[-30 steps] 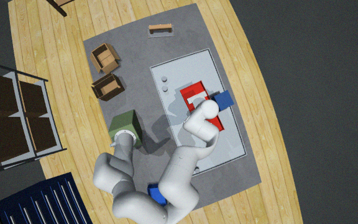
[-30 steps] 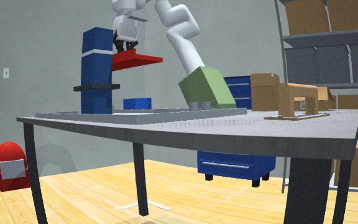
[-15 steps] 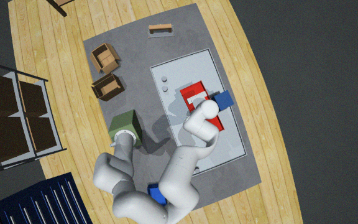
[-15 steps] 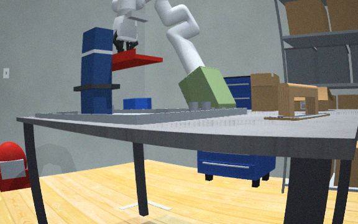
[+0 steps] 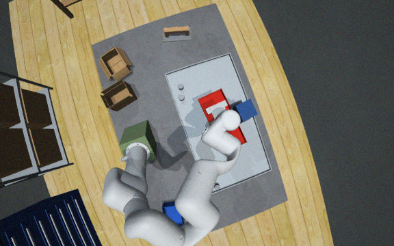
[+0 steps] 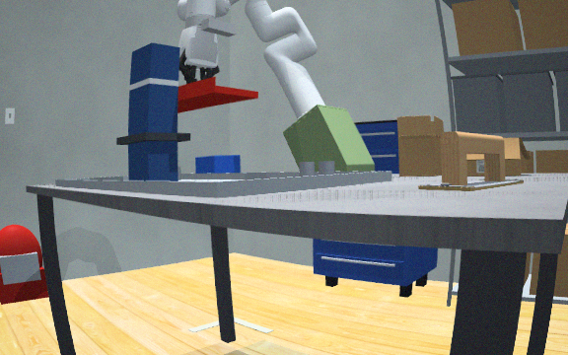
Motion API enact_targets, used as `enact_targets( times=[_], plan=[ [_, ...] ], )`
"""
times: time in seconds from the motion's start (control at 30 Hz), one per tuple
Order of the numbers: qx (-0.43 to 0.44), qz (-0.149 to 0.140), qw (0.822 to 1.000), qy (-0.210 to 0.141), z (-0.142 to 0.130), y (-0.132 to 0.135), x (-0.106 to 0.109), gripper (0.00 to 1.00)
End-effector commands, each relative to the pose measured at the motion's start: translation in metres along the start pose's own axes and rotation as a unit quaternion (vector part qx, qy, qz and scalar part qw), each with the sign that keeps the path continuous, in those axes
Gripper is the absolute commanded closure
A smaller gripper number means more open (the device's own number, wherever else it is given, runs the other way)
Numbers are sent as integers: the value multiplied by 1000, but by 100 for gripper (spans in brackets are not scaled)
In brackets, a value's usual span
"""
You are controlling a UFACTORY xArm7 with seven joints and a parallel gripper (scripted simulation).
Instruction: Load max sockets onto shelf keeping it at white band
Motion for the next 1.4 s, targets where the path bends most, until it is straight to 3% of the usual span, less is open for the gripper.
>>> enact_targets(
  times=[0.0,0.87,0.9,1.37],
  plan=[
    [0,-2,1000,1,1,1,1,100],
    [0,-2,1000,1,1,1,-2,100],
    [0,-2,1000,1,1,1,-2,48],
    [0,-2,1000,1,1,1,-2,48]
  ],
)
Point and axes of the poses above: the point where the finger pads meet when closed, its own x axis back along the fingers, its own y axis across the jaws, z = x × y, the point moved 4 cm from there along x, back along the fingers, and after that the axes turned 3 degrees about -x, right-handed, at the moved point
